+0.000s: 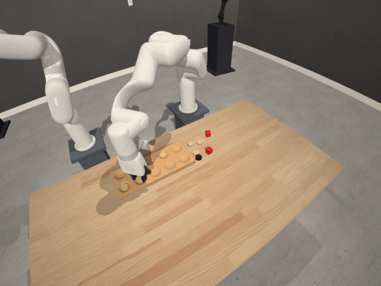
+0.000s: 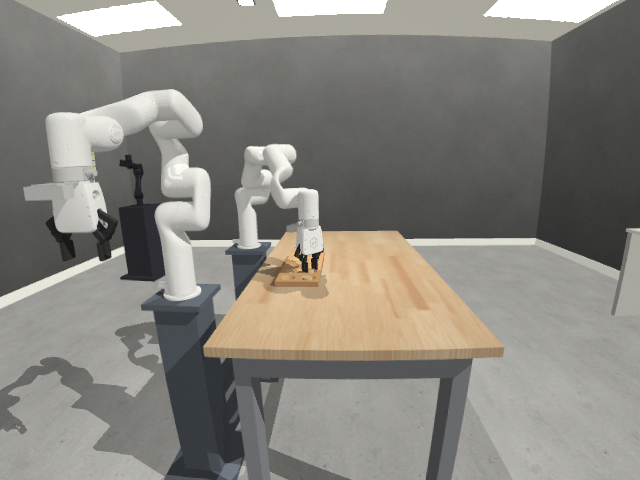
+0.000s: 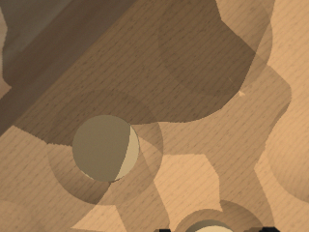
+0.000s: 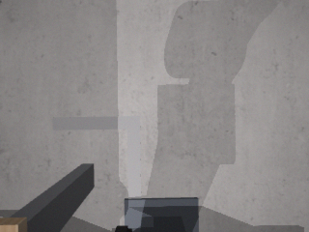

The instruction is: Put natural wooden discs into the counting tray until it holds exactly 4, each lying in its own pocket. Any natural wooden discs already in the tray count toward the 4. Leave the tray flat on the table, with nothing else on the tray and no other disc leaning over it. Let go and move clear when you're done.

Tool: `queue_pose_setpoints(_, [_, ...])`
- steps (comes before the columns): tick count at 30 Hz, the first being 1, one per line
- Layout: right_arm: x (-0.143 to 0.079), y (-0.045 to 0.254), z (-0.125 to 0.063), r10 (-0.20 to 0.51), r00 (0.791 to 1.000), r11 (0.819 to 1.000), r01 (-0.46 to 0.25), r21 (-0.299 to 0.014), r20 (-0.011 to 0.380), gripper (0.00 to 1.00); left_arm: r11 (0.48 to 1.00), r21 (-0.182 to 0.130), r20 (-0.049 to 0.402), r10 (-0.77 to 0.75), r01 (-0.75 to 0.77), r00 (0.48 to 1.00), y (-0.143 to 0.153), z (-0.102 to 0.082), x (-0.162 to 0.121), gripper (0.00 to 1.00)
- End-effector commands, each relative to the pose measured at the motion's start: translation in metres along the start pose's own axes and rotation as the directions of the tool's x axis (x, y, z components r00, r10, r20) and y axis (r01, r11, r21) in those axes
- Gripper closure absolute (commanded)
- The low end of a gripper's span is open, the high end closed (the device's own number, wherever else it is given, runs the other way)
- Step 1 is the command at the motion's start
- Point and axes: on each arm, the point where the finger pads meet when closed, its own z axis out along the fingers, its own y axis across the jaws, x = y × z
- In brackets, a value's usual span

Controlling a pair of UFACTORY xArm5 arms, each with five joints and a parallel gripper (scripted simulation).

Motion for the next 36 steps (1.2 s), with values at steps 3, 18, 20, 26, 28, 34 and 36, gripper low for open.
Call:
queue_pose_setpoints(3, [0.001,0.000,-0.001,0.000,1.000,1.000,0.000,0.000,-0.004,0.00,1.000,0.001,0.005,0.000,0.000,1.000,0.000,-0.002,-0.002,0.52])
queue_pose_setpoints(18, [0.001,0.000,-0.001,0.000,1.000,1.000,0.000,0.000,-0.004,0.00,1.000,0.001,0.005,0.000,0.000,1.000,0.000,-0.101,-0.001,0.52])
queue_pose_setpoints(20, [0.001,0.000,-0.001,0.000,1.000,1.000,0.000,0.000,-0.004,0.00,1.000,0.001,0.005,0.000,0.000,1.000,0.000,-0.102,-0.001,0.52])
queue_pose_setpoints(26, [0.001,0.000,-0.001,0.000,1.000,1.000,0.000,0.000,-0.004,0.00,1.000,0.001,0.005,0.000,0.000,1.000,0.000,-0.102,-0.001,0.52])
queue_pose_setpoints(28, [0.001,0.000,-0.001,0.000,1.000,1.000,0.000,0.000,-0.004,0.00,1.000,0.001,0.005,0.000,0.000,1.000,0.000,-0.102,-0.001,0.52])
queue_pose_setpoints(34, [0.001,0.000,-0.001,0.000,1.000,1.000,0.000,0.000,-0.004,0.00,1.000,0.001,0.005,0.000,0.000,1.000,0.000,-0.102,-0.001,0.52])
queue_pose_setpoints(36, [0.001,0.000,-0.001,0.000,1.000,1.000,0.000,0.000,-0.004,0.00,1.000,0.001,0.005,0.000,0.000,1.000,0.000,-0.102,-0.001,0.52])
